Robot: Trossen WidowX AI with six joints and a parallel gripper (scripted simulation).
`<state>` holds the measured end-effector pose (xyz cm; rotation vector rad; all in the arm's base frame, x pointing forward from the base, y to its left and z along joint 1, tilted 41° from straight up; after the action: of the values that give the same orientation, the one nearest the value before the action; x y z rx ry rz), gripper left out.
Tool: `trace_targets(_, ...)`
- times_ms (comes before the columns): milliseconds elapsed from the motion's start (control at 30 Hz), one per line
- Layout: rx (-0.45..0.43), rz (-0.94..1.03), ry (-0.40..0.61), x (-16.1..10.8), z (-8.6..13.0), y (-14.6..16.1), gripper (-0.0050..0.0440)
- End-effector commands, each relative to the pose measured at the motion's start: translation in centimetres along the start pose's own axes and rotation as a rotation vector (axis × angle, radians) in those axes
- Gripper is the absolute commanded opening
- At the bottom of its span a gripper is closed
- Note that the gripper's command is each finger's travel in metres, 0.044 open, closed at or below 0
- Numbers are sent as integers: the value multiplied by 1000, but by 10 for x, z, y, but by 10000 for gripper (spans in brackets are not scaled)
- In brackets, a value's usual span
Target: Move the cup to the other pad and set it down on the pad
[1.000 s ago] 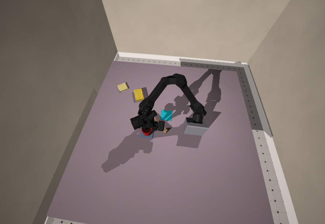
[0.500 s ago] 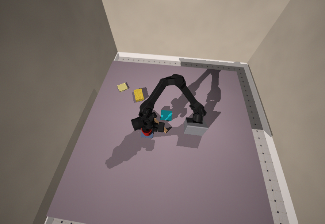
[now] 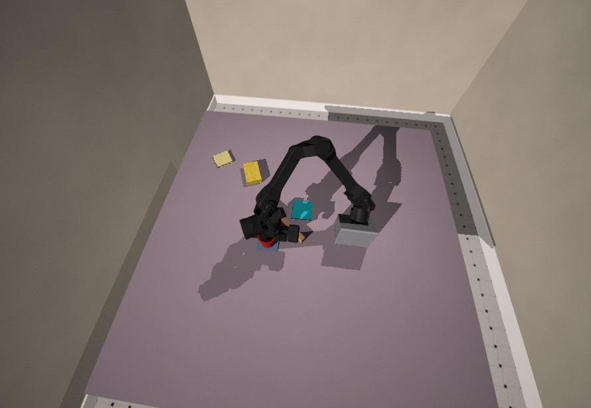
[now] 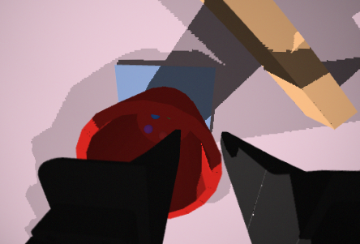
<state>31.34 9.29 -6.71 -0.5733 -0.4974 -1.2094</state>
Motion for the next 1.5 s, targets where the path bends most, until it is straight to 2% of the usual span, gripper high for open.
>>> trace_targets(0,17,-5,-1,3,4,3,148)
trace_targets(67,17,-5,-1,3,4,3,148)
trace_targets(100,18,-12,6,2,5,4,124)
trace_targets(800,18,-12,6,2,5,4,0)
trace_targets(1167,18,-12,6,2,7,4,0)
trace_targets(1467,18,-7,4,2,41,3,0)
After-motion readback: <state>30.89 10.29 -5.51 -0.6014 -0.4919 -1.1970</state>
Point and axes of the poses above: the point midway between the two fingers, 35 mm back from their tips, its own z axis back along the fingers, its own y axis across the jaws, x = y × z, the point moved 2 cm from there along z, back along the fingers, and after that the axes turned 12 degrees about z, right-handed, at the moved point
